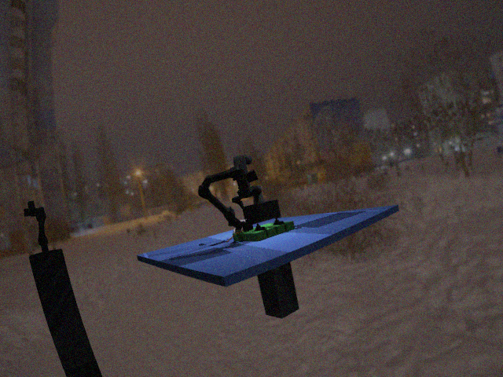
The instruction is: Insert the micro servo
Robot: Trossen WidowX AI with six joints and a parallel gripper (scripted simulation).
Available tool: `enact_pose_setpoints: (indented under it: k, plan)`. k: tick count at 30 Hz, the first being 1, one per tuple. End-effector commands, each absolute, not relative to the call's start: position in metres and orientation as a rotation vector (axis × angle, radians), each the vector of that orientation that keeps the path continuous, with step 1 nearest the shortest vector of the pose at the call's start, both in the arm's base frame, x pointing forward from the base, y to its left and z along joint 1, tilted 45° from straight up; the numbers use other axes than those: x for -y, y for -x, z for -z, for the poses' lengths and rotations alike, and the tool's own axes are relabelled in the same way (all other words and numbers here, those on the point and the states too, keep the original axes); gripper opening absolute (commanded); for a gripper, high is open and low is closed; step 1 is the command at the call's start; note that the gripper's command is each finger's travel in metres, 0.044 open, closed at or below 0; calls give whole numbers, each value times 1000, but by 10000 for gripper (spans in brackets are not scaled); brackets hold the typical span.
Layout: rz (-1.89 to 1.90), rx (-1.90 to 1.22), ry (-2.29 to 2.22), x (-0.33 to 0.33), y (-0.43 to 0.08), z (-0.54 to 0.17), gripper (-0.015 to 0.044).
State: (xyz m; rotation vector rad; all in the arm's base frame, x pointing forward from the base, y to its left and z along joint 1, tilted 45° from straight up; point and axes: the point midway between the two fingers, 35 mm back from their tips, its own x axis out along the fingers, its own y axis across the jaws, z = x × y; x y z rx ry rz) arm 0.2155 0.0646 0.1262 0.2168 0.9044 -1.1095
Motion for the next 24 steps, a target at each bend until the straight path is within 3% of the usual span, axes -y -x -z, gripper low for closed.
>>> enact_pose_setpoints:
  k: [1, 14, 24]
  plan:
    - [1208, -861, -305, -49, -211, -128, 440]
    - [1508, -641, -608, -5, -196, -135, 440]
    - [1523, -627, -624, 7, -195, -126, 440]
